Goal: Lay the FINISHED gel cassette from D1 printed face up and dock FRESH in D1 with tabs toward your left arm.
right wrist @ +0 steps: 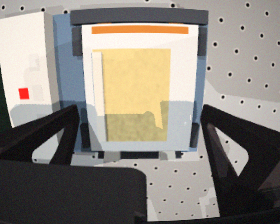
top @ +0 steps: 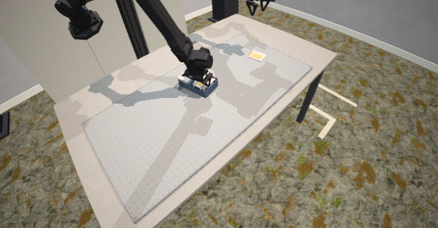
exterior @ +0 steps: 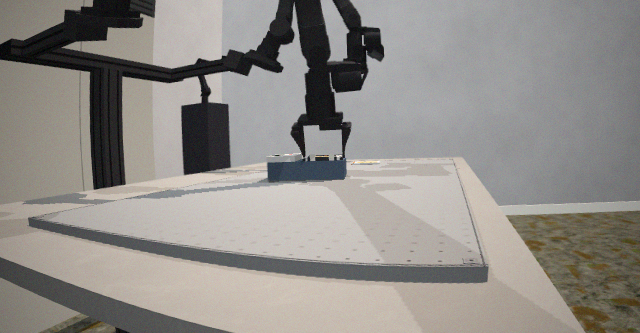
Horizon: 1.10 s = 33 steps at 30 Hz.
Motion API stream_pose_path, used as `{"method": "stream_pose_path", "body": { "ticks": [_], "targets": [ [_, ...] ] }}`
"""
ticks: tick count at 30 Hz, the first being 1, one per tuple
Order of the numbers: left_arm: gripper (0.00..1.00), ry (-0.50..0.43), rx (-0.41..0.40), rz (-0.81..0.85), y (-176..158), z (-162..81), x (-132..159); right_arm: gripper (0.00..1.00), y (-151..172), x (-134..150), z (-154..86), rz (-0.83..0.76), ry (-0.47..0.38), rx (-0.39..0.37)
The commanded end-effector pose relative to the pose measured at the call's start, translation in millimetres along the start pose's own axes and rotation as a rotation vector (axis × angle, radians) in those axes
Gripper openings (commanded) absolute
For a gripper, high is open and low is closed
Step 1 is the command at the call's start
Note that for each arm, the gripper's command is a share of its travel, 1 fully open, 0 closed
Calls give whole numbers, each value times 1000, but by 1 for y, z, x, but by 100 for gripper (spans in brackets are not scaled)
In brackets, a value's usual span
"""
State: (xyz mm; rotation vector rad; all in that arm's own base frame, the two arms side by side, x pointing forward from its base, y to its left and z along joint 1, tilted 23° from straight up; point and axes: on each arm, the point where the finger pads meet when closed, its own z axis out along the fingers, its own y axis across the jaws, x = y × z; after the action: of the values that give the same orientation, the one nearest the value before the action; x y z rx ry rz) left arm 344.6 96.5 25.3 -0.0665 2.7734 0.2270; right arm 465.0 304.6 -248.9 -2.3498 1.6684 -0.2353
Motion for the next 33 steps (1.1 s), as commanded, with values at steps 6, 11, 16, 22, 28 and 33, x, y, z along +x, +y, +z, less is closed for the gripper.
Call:
{"method": "stream_pose_path", "body": {
  "ticks": [6, 11, 16, 22, 28, 33],
  "targets": [
    [100, -18, -4, 2, 7, -5, -13, 98, -8, -5, -15, -2, -4, 11],
    [100, -18, -4, 2, 7, -5, -13, 98, -8, -5, -15, -2, -4, 11],
    [100, -18, -4, 2, 7, -5, -13, 98, -8, -5, -18, -2, -4, 8],
    [100, -18, -4, 2, 7, -5, -13, 98, -7, -5, -19, -2, -4, 8],
    [100, -18, -4, 2, 7, -5, -13, 98, -7, -5, -19, -2, -4, 8],
    [100, -18, -4, 2, 7, -5, -13, 98, -7, -6, -21, -2, -4, 9]
  ]
}}
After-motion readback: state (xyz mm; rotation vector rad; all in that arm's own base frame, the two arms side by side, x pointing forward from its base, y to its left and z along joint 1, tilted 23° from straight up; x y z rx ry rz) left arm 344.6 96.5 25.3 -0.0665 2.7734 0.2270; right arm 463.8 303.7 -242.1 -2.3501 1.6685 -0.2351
